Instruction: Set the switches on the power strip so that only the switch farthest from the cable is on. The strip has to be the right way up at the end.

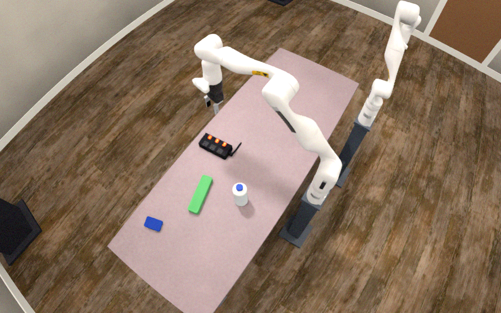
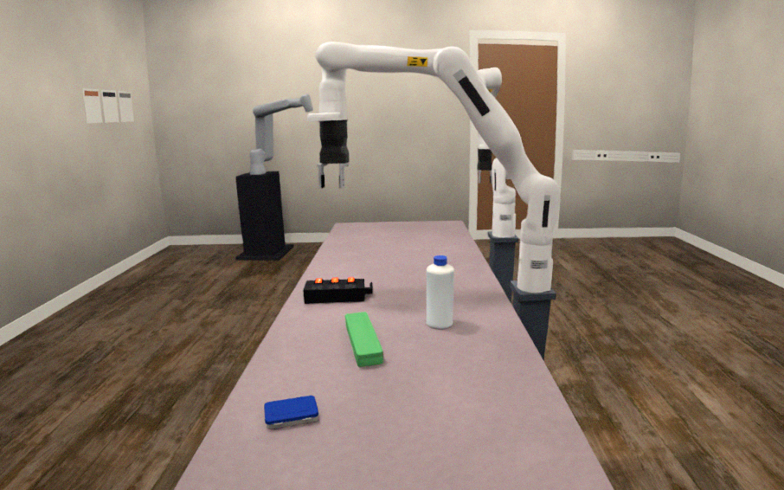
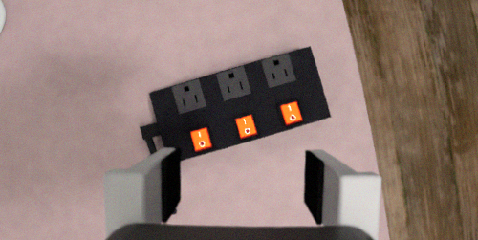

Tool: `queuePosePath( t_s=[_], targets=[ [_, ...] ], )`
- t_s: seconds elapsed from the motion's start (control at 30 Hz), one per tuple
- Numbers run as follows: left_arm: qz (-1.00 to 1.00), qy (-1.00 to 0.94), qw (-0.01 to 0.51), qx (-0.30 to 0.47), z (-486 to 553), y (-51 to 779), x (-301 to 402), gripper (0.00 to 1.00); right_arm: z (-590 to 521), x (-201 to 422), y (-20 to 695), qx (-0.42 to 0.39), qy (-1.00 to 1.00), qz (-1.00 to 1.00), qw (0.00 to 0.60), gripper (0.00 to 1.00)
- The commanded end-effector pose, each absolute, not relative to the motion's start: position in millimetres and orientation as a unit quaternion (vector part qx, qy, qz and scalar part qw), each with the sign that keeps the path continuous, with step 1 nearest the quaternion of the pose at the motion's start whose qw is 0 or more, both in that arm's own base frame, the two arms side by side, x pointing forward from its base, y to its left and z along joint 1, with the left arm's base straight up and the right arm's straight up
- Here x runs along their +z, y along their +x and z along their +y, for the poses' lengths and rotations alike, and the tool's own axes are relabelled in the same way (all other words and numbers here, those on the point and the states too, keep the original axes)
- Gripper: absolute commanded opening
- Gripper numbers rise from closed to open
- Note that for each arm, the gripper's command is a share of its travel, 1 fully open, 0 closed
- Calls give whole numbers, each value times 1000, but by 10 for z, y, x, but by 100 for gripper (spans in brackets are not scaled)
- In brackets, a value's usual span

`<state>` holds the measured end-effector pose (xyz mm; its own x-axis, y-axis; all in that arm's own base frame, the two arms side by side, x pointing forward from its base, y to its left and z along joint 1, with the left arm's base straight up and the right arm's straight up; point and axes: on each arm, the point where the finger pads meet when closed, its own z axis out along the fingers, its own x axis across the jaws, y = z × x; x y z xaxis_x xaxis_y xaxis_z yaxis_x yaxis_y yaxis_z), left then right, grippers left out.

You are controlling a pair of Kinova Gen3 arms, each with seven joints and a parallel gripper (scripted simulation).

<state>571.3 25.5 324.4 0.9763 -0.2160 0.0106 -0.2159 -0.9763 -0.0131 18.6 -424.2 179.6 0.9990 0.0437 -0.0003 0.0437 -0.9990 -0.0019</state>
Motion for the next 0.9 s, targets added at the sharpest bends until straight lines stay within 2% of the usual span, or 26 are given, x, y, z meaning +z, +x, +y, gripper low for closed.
queuePosePath(
  t_s=[0.0,0.53,0.87],
  targets=[
    [109,-994,6,-7,255,5715,3256,100,-4246,1804,186,0,-1000,-22,0,100],
    [93,-996,6,-6,295,5743,3048,100,-4246,1804,186,0,-1000,-22,0,100],
    [18,-1000,2,-2,483,5715,2072,100,-4246,1804,186,0,-1000,-22,0,100]
  ],
)
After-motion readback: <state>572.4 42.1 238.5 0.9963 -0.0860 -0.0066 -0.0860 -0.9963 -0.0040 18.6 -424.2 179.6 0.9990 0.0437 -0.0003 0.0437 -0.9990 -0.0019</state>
